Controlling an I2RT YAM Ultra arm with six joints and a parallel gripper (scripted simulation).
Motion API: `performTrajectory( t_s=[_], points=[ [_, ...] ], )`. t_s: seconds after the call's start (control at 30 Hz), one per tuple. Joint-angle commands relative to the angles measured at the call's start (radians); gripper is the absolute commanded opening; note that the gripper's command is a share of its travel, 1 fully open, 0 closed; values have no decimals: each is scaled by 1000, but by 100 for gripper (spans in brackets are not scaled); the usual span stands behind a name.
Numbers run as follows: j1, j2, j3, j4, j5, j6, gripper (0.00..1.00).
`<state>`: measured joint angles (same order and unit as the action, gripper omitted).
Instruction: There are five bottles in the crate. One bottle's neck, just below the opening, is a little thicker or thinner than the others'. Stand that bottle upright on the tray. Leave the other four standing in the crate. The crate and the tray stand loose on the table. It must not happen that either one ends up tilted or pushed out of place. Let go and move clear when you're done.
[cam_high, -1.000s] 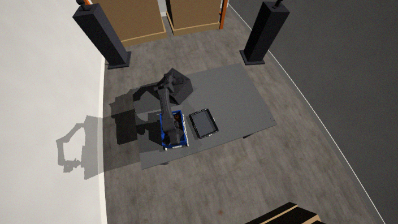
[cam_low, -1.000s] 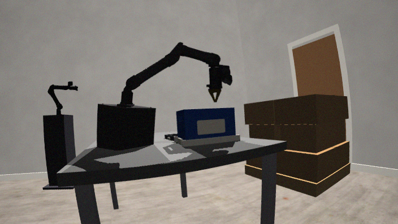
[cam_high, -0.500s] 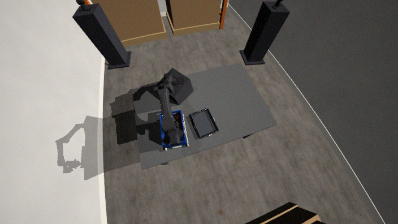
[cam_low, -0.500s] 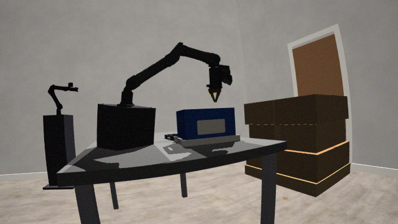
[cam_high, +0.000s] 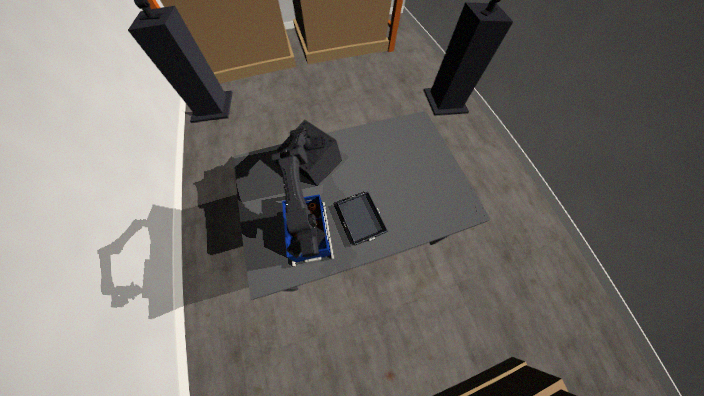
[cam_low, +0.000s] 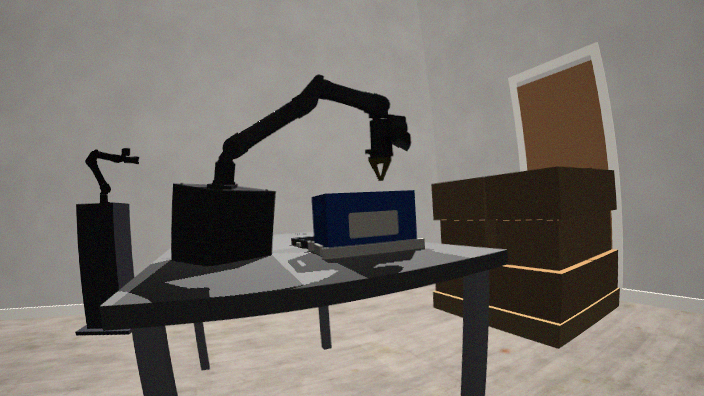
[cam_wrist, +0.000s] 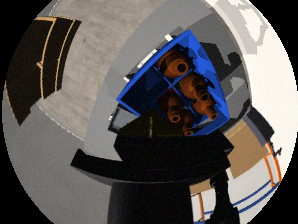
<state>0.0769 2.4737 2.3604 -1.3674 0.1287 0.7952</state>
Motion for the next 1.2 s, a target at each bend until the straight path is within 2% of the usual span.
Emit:
performTrajectory(
  t_s=[0.0,0.27,0.4,0.43,0.5,0.63,0.7,1.17],
  points=[
    [18,-17,43,-17,7,5,0],
    [18,-18,43,-17,7,5,0],
    [6,-47,23,-8,5,-9,0],
    [-9,-50,-22,14,4,-13,0],
    [-21,-73,-58,25,1,-22,0],
    [-55,-154,-187,65,-4,-54,0],
    [-55,-154,-187,65,-4,-54,0],
    [-234,-624,-933,347,-23,-229,0]
  ],
)
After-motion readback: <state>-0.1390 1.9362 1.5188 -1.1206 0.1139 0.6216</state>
